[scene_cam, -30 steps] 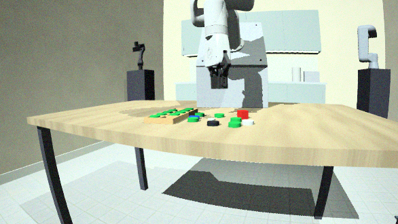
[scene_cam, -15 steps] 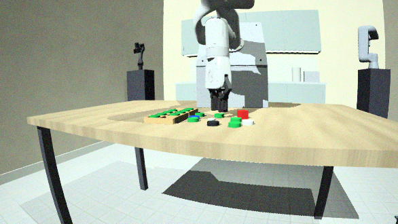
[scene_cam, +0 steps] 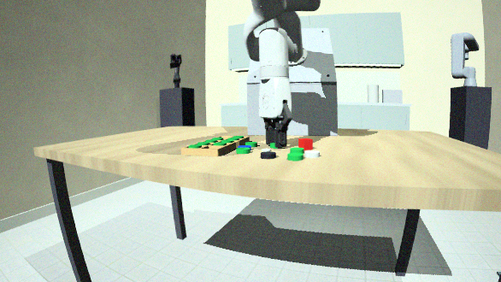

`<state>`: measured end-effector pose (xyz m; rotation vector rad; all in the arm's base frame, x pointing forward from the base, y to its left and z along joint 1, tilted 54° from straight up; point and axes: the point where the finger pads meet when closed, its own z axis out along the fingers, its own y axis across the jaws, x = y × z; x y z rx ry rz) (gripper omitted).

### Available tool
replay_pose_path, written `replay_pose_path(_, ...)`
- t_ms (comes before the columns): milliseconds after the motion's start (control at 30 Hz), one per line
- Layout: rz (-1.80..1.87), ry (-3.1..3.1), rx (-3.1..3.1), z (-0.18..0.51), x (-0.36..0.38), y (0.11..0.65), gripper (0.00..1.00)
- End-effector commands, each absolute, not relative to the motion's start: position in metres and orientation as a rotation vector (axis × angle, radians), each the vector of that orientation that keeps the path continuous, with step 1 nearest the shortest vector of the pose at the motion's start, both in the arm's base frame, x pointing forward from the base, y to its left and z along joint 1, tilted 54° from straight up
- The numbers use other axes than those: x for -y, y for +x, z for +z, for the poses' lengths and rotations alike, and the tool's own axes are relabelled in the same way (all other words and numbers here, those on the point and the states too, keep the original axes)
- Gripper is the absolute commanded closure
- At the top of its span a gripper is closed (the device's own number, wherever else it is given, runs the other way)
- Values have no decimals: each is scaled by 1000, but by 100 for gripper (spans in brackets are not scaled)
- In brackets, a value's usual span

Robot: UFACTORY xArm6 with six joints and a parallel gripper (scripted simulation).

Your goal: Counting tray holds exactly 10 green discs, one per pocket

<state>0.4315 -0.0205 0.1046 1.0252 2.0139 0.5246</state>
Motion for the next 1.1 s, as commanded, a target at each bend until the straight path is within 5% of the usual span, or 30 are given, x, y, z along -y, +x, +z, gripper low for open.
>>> replay_pose_path(0, 524, 1024, -2014, 105, 20, 431, 53)
replay_pose_path(67, 524, 1024, -2014, 105, 20, 431, 53)
replay_pose_path(100, 524, 1024, -2014, 105, 20, 431, 100)
replay_pose_path(1067, 524, 1024, -2014, 105, 20, 431, 100)
